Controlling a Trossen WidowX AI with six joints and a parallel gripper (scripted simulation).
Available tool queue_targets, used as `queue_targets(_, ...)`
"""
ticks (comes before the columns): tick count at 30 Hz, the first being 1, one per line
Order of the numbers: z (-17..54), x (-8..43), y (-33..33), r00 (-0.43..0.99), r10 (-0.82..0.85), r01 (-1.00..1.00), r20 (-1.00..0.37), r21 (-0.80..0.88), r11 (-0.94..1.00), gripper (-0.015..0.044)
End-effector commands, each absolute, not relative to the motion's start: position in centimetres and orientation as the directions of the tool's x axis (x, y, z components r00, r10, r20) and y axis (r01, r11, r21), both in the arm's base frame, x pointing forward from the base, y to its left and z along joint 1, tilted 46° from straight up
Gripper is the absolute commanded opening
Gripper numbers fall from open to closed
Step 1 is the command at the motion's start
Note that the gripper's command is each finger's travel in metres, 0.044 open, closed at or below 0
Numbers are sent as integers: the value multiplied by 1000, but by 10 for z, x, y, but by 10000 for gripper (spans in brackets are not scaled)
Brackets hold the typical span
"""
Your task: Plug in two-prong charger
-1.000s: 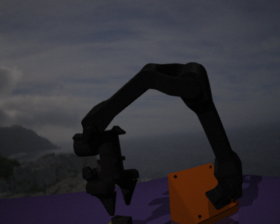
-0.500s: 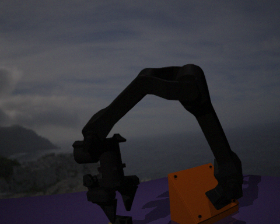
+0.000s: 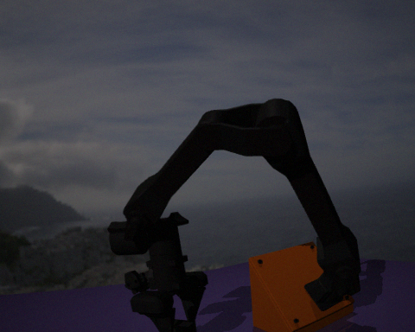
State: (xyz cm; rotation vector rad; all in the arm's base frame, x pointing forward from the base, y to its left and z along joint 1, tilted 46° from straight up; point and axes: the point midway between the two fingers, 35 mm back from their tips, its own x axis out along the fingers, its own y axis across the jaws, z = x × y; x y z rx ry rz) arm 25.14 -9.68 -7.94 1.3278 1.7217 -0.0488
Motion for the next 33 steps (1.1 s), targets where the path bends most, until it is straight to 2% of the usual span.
queue_targets(1, -84, 250, -90, 12, 745, 781, -667, 472, 410, 440)
queue_targets(7, -88, 250, -86, 12, 745, 781, -667, 472, 410, 440)
queue_targets(19, -86, 251, -89, 14, 741, 776, -671, 474, 415, 125)
queue_targets(23, -86, 251, -89, 14, 741, 776, -671, 474, 415, 98)
queue_targets(27, -81, 251, -95, 14, 741, 777, -671, 474, 414, 0)
queue_targets(33, -59, 248, -115, 12, 742, 780, -670, 471, 413, 0)
